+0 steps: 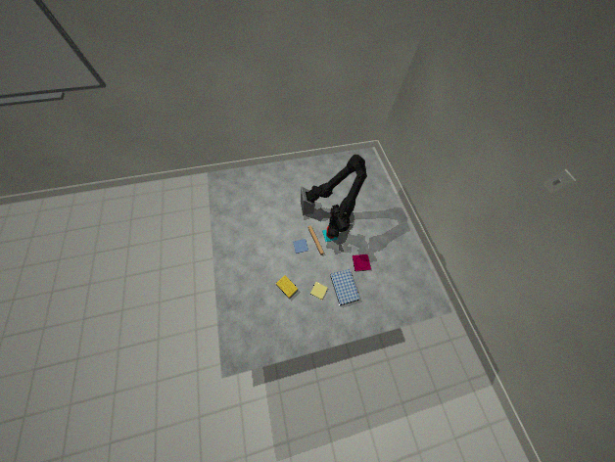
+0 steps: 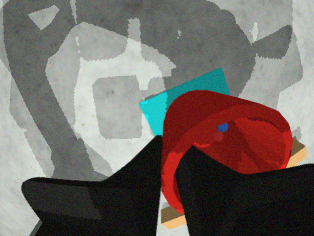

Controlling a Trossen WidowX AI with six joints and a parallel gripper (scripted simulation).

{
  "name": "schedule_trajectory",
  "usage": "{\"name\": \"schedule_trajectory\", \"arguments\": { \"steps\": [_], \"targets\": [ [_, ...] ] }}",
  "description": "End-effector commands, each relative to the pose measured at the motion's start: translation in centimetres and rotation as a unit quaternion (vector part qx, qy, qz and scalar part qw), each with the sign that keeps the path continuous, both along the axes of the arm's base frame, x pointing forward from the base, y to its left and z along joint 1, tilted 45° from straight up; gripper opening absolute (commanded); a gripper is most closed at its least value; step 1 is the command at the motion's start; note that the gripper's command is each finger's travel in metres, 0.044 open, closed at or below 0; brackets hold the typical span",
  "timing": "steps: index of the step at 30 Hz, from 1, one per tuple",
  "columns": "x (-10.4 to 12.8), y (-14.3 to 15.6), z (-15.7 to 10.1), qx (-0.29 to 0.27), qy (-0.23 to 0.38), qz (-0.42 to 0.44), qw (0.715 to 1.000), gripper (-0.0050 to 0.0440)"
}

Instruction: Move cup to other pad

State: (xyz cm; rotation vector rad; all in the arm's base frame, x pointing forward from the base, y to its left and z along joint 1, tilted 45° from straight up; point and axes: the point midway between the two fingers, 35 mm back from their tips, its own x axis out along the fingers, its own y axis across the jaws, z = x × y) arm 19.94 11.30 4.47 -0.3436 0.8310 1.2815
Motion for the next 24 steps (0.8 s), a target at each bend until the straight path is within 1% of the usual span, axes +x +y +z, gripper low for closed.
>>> {"name": "schedule_trajectory", "arguments": {
  "steps": [1, 10, 12, 14, 17, 18, 24],
  "targets": [
    [0.25, -0.03, 0.29, 0.0, -0.007, -0.001, 1.0, 0.0],
    [0.25, -0.03, 0.29, 0.0, -0.007, -0.001, 1.0, 0.0],
    [0.25, -0.03, 0.29, 0.0, -0.007, -0.001, 1.0, 0.0048],
    [0.25, -0.03, 0.29, 0.0, -0.007, -0.001, 1.0, 0.0048],
    [0.25, -0.03, 0.29, 0.0, -0.007, -0.001, 1.0, 0.012],
    [0.25, -0.03, 0.29, 0.0, -0.007, -0.001, 1.0, 0.0128],
    [0.25, -0.03, 0.29, 0.0, -0.007, -0.001, 1.0, 0.0128]
  ]
}}
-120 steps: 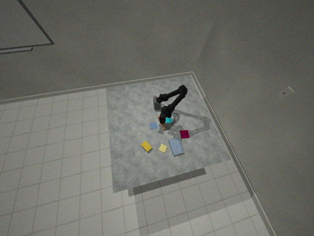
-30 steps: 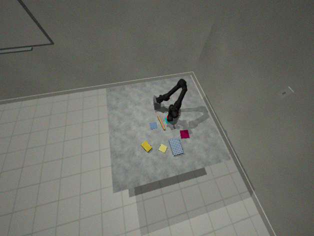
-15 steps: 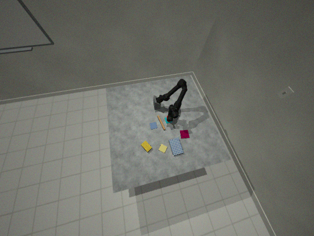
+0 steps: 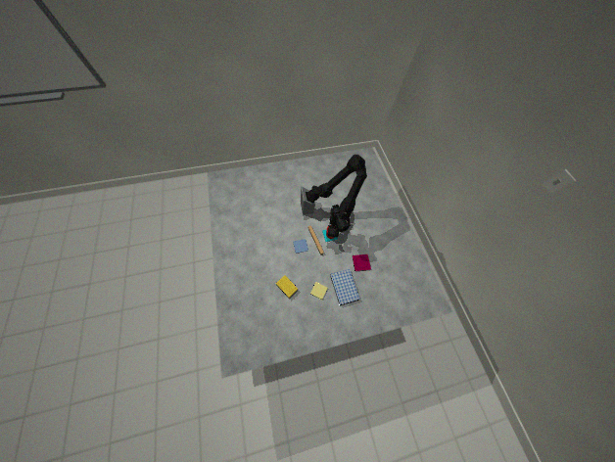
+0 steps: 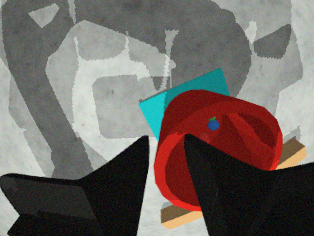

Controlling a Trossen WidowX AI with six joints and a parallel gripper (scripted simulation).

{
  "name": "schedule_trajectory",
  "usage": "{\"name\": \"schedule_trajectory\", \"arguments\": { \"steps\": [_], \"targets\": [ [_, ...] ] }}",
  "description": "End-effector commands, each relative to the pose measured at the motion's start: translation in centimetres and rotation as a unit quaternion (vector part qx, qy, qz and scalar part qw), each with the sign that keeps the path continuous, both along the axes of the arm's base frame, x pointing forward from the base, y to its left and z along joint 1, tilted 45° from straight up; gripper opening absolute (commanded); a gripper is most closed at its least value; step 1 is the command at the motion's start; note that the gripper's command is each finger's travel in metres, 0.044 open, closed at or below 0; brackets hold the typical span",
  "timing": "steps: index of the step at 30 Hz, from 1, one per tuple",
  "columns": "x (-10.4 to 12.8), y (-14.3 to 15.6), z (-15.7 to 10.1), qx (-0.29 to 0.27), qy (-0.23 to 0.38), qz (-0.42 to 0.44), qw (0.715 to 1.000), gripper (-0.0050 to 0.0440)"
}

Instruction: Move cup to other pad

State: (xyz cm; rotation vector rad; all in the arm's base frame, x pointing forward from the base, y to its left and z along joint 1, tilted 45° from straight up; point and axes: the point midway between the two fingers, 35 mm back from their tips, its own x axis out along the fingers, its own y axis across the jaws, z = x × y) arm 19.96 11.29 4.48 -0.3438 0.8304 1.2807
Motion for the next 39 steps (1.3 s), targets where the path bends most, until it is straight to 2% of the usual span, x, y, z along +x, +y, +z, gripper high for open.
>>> {"name": "schedule_trajectory", "arguments": {
  "steps": [1, 30, 39],
  "targets": [
    [0.2, 0.0, 0.3, 0.0, -0.006, 0.0, 1.0, 0.0128],
    [-0.3, -4.0, 3.5, -0.002, -0.002, -0.001, 1.0, 0.0128],
    [-0.3, -3.7, 3.2, -0.002, 0.001, -0.002, 1.0, 0.0344]
  ]
}}
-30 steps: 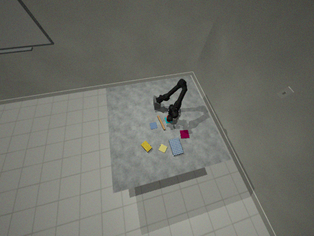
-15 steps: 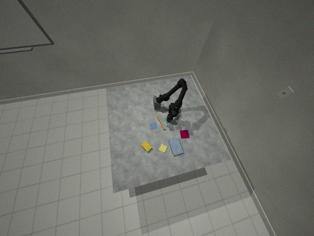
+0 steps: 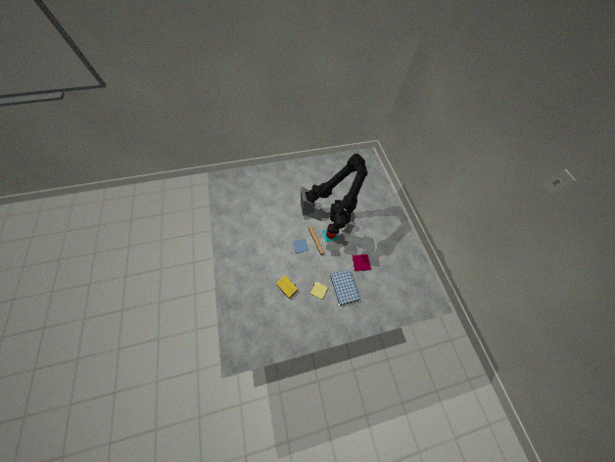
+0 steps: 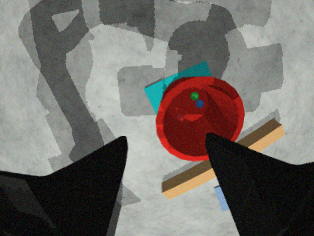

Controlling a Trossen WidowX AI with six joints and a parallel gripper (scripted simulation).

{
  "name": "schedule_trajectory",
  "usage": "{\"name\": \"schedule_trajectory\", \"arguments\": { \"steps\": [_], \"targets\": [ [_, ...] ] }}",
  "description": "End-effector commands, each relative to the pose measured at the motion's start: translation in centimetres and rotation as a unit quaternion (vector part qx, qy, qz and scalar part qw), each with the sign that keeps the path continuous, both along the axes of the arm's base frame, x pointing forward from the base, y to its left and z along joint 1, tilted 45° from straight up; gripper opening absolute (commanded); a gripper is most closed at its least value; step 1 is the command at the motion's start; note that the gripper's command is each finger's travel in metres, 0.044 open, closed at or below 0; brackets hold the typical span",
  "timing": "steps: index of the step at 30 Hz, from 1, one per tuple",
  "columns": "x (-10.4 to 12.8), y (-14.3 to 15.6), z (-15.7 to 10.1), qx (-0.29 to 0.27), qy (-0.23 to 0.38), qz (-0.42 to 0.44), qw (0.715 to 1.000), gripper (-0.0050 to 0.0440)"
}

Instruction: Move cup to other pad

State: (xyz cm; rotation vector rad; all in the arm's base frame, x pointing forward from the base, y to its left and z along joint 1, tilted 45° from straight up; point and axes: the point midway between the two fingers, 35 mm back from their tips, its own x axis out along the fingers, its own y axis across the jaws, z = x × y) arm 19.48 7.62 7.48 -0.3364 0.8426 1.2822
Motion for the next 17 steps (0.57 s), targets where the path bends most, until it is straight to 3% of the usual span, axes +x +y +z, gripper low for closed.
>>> {"name": "schedule_trajectory", "arguments": {
  "steps": [1, 2, 6, 17],
  "targets": [
    [0.2, -0.1, 0.2, -0.001, -0.005, -0.001, 1.0, 0.0344],
    [0.2, -0.1, 0.2, -0.001, -0.005, -0.001, 1.0, 0.0344],
    [0.2, -0.6, 0.7, -0.002, -0.006, -0.001, 1.0, 0.044],
    [0.0, -3.1, 3.0, -0.003, -0.007, 0.0, 1.0, 0.044]
  ]
}}
